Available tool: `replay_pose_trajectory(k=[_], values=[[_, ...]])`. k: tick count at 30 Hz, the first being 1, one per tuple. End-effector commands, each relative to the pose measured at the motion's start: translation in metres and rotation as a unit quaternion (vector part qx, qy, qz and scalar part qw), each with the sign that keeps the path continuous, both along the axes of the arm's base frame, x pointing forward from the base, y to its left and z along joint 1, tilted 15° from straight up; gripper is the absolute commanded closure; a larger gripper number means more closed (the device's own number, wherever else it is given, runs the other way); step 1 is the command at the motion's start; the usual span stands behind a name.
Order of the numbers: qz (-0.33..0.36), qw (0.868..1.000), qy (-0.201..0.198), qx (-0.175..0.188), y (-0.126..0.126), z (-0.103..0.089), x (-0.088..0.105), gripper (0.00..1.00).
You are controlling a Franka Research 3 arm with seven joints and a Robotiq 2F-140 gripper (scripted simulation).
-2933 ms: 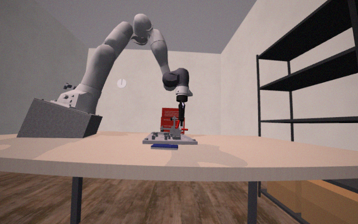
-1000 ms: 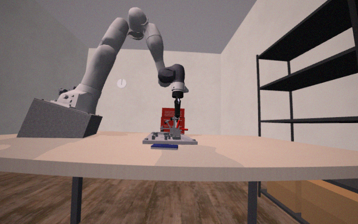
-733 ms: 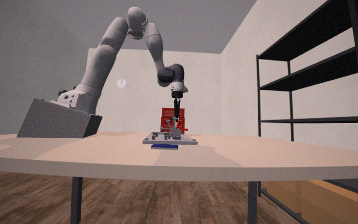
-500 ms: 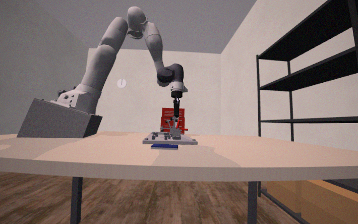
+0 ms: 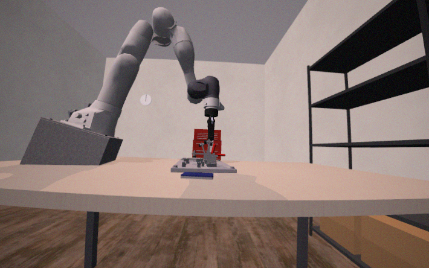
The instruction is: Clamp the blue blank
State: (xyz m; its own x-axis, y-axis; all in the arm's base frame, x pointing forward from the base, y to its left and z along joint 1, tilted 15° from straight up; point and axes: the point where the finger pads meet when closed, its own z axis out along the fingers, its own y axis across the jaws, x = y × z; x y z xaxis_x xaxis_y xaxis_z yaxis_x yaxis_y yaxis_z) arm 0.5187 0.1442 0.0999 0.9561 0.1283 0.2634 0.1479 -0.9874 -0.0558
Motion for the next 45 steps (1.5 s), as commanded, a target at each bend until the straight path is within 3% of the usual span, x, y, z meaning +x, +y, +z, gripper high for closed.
replay_pose_trajectory(k=[1, 45], values=[[-0.001, 1.000, 0.007, -0.001, -0.001, -0.004, -0.006, 1.00], [-0.001, 1.000, 0.007, -0.001, -0.002, -0.007, -0.018, 1.00]])
